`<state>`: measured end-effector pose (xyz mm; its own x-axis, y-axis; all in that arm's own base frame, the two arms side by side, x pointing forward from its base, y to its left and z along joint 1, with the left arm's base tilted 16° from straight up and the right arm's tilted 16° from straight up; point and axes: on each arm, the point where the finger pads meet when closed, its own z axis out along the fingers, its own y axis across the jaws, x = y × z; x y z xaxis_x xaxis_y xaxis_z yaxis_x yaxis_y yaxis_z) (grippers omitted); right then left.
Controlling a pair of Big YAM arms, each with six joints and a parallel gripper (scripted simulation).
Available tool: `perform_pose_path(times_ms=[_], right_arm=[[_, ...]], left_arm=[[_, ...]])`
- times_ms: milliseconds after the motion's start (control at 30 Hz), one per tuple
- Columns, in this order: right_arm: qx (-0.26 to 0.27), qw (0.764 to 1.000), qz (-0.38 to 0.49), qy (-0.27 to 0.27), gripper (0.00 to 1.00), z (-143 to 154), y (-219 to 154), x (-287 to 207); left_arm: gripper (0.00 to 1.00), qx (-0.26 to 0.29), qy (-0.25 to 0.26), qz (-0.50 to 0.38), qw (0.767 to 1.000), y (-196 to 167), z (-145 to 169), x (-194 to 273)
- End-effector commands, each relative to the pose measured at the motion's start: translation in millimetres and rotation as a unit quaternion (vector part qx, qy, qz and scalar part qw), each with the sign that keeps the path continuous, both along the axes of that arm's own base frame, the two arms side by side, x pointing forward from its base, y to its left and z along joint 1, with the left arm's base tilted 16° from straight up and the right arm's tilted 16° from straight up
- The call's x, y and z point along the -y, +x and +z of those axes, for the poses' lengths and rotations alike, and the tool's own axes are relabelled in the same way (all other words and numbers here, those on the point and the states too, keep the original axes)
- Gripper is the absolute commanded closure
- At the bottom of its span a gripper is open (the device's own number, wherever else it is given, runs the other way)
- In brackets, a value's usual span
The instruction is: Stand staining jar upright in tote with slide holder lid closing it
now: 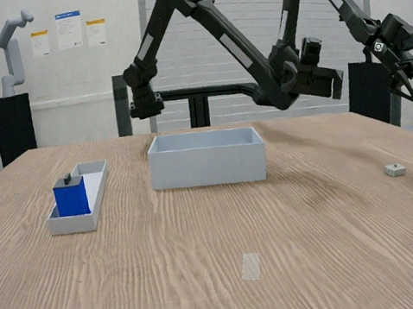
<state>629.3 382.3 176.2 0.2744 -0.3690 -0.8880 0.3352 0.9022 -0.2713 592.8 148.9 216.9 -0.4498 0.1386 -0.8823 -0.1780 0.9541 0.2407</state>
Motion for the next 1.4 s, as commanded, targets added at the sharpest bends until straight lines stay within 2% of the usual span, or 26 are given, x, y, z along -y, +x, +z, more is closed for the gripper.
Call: perform_pose_path(times_ms=[0,600,867,1033,1100,1367], right_arm=[[0.007,1.000,0.003,0.006,0.00,9,-1,-3],[0.007,1.000,0.004,0.010,0.00,13,-2,0],[-0.035,0.997,0.000,0.067,0.00,13,-6,66],[-0.075,0.993,-0.009,0.088,0.00,10,-13,113],[-0.075,0.993,-0.009,0.088,0.00,10,-13,113],[-0.139,0.983,-0.029,0.120,0.00,6,-24,191]], left_arm=[[0.00,0.011,0.002,-0.001,1.000,2,12,2],[0.00,0.012,0.002,-0.001,1.000,3,12,2],[0.00,0.013,0.002,-0.001,1.000,3,14,1],[0.00,0.014,0.002,-0.001,1.000,4,15,1],[0.00,0.014,0.002,-0.001,1.000,4,15,1],[0.00,0.016,0.003,-0.001,1.000,5,17,1]])
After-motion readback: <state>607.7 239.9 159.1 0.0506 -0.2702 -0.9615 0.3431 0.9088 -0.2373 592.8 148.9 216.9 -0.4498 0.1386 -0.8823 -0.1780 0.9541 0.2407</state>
